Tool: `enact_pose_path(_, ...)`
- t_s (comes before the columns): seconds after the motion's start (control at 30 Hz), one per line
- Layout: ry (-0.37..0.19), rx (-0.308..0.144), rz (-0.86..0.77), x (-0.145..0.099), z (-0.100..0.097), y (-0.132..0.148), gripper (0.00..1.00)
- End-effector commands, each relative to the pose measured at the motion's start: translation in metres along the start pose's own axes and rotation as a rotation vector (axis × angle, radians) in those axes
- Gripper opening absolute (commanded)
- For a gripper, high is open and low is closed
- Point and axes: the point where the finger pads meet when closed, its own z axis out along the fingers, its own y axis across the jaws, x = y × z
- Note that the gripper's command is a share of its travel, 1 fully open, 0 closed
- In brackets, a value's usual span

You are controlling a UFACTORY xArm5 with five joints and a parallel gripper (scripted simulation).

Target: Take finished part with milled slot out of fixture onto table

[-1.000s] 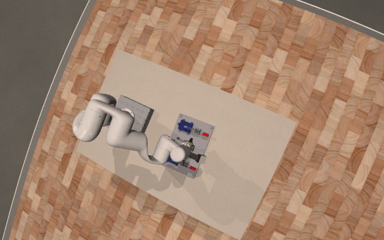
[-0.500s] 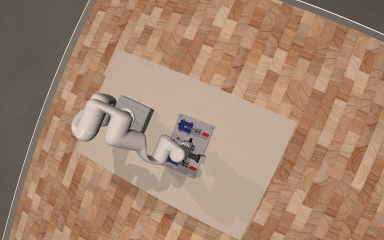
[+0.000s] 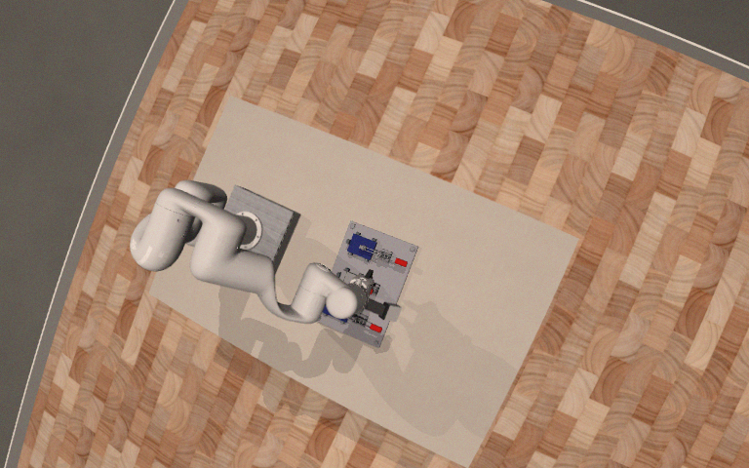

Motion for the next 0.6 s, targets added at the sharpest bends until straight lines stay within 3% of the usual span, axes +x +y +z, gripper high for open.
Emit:
enact_pose_path(0.0, 0.003, 0.0, 0.0, 0.0009, -0.0064, 0.0, 0.47)
enact_pose_path(0.57, 0.003, 0.0, 0.0, 0.0009, -0.0081, 0.0, 0.47)
